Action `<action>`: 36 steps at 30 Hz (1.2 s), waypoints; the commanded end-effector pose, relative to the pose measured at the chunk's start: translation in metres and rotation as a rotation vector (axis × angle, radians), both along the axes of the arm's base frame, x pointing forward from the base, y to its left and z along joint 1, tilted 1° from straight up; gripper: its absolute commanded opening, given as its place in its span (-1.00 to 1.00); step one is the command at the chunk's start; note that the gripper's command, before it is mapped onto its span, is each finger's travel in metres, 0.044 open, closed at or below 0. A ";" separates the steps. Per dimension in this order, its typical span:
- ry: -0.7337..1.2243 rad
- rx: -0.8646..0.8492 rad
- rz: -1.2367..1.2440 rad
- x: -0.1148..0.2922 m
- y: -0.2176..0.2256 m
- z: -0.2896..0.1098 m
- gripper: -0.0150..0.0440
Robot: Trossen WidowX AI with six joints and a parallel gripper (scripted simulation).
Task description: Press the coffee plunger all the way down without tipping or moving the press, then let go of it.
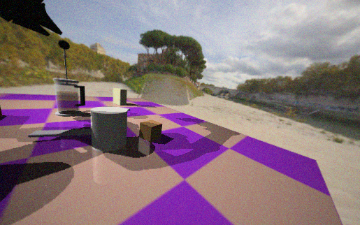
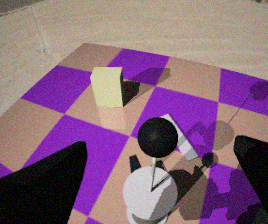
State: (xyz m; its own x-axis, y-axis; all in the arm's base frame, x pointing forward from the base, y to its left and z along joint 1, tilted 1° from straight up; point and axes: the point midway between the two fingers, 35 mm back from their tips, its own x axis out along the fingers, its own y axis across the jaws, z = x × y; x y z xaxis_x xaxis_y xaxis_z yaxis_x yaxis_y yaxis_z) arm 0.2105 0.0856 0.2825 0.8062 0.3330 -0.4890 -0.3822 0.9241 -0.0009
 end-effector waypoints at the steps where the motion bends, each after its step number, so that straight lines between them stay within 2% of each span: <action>1: 0.010 -0.001 -0.006 0.006 0.002 -0.007 1.00; 20: 0.008 0.000 -0.006 0.028 0.011 -0.022 1.00; 32: 0.008 0.000 -0.006 0.028 0.011 -0.022 -0.07; 36: 0.008 0.000 -0.006 0.028 0.011 -0.022 -0.08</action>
State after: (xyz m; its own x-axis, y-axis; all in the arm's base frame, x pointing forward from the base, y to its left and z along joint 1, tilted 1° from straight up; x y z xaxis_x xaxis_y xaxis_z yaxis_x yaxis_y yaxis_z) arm 0.2379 0.0963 0.2618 0.8051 0.3294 -0.4932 -0.3795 0.9252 -0.0015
